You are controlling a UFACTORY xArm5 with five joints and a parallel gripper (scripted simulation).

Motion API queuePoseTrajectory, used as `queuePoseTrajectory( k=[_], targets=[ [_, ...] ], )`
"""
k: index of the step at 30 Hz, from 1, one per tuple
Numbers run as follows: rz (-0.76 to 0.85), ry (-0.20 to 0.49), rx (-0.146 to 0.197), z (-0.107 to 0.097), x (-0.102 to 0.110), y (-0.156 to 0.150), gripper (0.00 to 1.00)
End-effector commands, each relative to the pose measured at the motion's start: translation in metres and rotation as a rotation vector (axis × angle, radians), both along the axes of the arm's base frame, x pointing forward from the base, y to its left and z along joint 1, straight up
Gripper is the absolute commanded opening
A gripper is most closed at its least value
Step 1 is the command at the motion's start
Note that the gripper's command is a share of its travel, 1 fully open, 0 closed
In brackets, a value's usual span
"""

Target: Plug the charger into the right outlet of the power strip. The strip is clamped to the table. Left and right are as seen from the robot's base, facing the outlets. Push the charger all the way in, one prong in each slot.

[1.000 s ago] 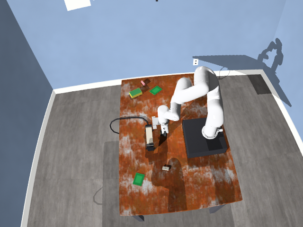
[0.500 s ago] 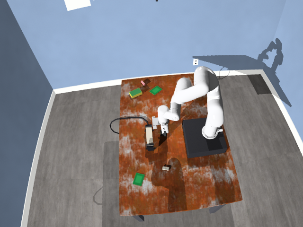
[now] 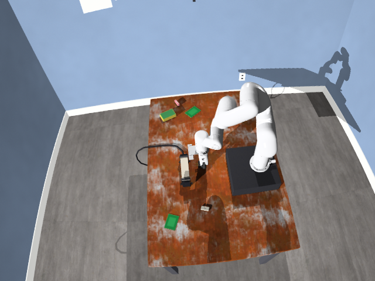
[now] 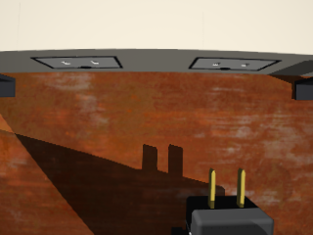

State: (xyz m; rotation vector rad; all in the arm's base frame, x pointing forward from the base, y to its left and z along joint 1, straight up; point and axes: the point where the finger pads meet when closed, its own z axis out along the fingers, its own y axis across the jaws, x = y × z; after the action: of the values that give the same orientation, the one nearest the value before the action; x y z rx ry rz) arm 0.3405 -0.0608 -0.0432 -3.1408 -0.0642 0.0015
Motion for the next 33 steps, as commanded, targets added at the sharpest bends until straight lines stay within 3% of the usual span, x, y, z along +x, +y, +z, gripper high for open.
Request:
queuePoseTrajectory(
  k=[1,33],
  targets=[
    [0.000,-0.004,-0.001,0.001,0.004,0.000,0.00],
    [0.000,-0.006,-0.001,0.000,0.034,0.000,0.00]
  ],
)
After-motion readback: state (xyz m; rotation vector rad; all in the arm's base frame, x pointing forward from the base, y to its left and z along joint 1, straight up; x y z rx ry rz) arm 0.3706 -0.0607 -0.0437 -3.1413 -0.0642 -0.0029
